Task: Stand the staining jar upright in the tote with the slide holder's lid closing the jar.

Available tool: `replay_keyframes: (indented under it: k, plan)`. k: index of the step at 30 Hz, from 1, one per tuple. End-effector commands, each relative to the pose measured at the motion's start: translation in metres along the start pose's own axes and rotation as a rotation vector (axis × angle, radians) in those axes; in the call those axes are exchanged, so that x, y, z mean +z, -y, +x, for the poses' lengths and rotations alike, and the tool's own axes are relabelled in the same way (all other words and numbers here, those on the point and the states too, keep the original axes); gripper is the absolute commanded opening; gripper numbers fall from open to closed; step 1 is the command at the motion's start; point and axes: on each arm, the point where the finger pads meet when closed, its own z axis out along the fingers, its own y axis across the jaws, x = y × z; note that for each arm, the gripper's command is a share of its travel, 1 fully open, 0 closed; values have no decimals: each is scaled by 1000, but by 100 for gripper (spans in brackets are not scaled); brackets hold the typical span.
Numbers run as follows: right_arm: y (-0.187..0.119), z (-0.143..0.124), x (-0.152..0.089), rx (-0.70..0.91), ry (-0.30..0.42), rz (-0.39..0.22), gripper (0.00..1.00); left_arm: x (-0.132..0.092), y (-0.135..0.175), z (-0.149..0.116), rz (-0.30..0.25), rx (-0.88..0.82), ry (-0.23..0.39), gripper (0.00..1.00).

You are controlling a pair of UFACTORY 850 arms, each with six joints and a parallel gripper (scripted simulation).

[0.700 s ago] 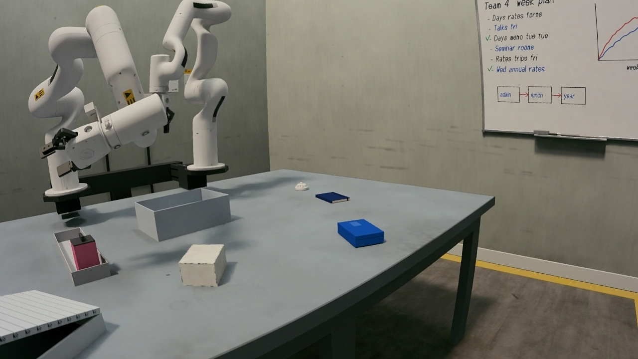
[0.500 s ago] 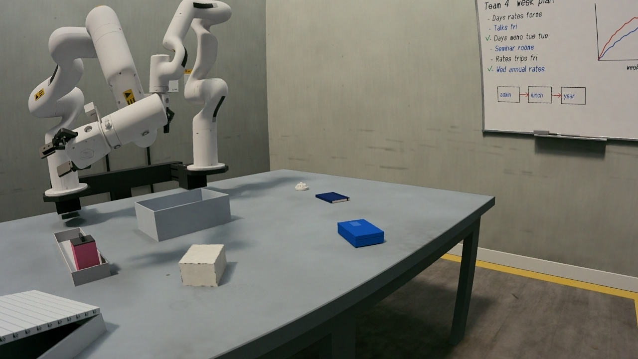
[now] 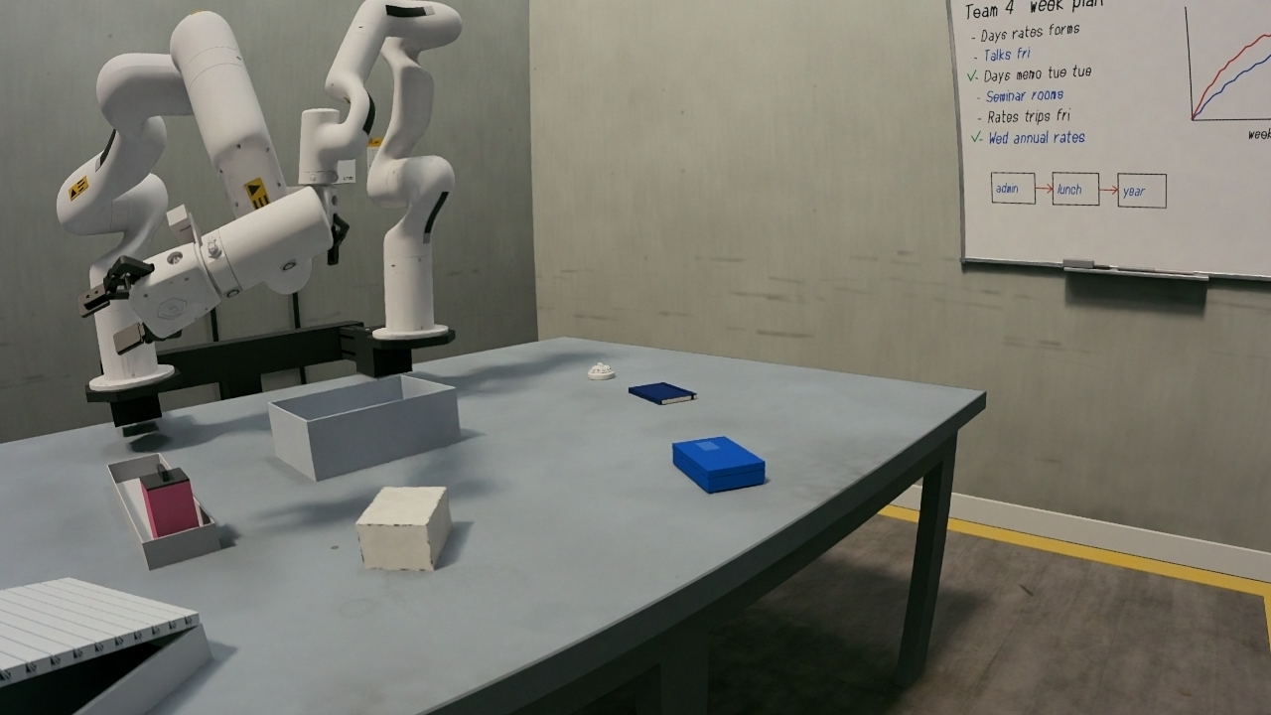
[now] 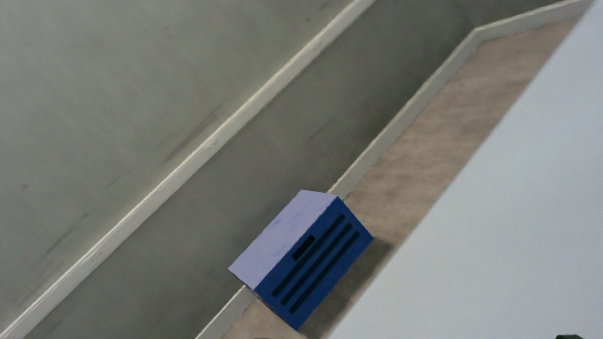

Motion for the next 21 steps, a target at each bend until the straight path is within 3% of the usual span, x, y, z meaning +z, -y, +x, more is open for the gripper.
replay_keyframes:
  k: [1, 21]
  plan:
    - [-9, -3, 6, 131, 27, -59, 100, 0, 15, -15, 11, -142, -14, 100]
    - [-42, -16, 21, 599, 58, -291, 100, 3, 80, -77, 55, -738, -68, 100]
